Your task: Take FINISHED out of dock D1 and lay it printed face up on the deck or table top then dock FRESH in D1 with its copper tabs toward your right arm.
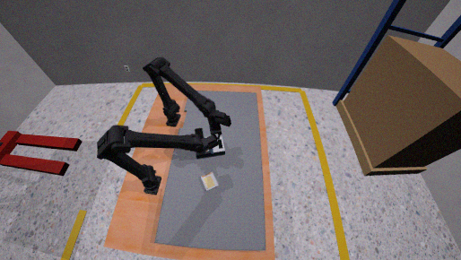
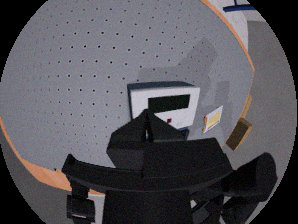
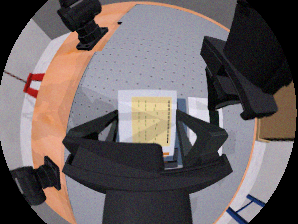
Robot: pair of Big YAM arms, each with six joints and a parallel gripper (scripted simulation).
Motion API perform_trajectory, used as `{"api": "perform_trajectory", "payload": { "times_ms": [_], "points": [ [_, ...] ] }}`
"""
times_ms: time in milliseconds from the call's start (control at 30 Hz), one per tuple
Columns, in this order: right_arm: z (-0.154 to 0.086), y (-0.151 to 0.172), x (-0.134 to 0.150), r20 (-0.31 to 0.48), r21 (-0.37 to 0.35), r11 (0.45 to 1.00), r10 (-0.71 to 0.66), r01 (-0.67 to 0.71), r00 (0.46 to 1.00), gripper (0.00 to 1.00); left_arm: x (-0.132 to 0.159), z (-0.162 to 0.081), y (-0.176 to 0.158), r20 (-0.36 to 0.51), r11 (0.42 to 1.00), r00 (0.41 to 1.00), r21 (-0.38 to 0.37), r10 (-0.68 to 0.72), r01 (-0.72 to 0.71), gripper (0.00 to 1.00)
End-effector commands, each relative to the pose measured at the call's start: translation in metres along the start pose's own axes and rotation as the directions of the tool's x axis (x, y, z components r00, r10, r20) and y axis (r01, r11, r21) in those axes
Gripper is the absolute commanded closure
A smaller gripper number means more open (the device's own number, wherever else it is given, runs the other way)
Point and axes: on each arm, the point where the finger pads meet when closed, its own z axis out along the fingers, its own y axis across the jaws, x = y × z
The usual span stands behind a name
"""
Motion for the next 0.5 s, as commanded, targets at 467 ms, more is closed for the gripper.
{"api": "perform_trajectory", "payload": {
  "times_ms": [467],
  "points": [
    [-0.0074, -0.0087, -0.0220, 0.000, 0.014, 1.000, -0.005, 0.005, 1.000, 1.00, 0.0294, 0.0443, 0.0373, -0.097, 0.995, 0.995, -0.102, -0.025, 0.015, 1.00]
  ]
}}
